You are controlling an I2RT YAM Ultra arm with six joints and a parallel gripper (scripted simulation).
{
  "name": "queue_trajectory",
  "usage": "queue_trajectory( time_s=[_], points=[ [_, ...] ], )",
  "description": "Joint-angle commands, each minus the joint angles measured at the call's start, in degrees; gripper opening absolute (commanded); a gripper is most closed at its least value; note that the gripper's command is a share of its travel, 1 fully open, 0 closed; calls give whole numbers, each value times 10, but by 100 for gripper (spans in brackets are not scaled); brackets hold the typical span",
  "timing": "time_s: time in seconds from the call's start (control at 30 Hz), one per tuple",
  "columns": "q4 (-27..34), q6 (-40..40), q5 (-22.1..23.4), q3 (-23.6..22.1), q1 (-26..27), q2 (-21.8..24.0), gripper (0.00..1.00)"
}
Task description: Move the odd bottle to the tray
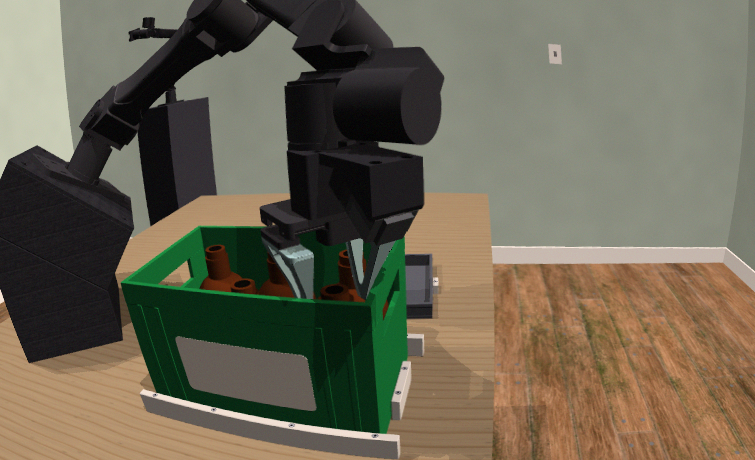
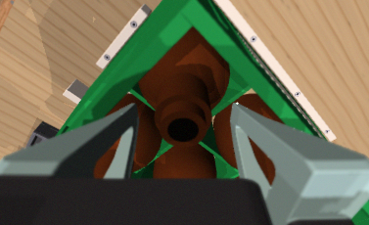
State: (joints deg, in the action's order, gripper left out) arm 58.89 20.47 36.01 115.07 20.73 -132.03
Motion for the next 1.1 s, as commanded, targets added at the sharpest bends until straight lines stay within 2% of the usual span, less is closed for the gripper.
queue_trajectory(
  time_s=[0.0, 0.4, 0.43, 1.07],
  points=[
    [-14, 5, -3, -3, 8, -3, 61],
    [-14, 5, -3, -3, 8, -3, 61],
    [-14, 5, -3, -3, 8, -3, 0],
    [-14, 4, -3, -3, 9, -3, 0]
  ],
)
